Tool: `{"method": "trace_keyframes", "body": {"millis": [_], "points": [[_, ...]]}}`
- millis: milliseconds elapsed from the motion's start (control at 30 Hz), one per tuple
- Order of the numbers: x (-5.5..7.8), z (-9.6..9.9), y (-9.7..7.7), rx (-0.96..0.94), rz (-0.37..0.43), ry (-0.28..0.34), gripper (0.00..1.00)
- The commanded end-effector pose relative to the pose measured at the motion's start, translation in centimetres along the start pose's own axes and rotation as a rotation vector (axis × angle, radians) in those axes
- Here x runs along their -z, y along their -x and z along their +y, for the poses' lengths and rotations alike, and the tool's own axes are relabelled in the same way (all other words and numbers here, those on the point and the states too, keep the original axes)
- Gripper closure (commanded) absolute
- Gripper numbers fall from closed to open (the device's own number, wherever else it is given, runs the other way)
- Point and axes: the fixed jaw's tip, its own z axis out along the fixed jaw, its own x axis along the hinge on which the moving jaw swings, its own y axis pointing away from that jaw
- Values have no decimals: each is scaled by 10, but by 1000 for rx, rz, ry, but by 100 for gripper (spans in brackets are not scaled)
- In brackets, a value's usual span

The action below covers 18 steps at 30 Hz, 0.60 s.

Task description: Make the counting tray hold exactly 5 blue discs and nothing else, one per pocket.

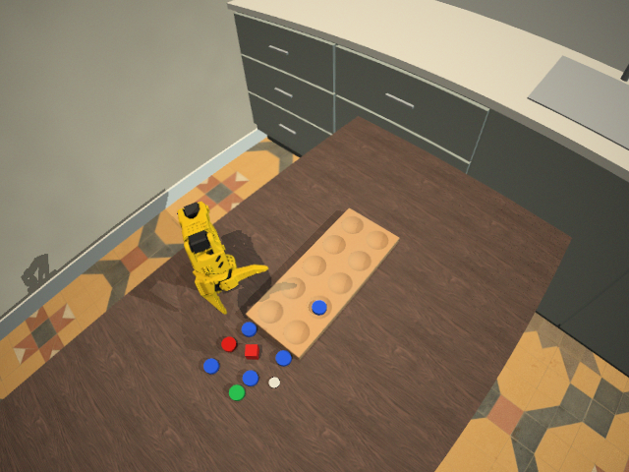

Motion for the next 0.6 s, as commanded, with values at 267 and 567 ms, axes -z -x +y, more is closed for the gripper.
{"method": "trace_keyframes", "body": {"millis": [267,567], "points": [[33,-44,64,-228,-149,-64,0],[34,-43,64,-229,-151,-53,0]]}}
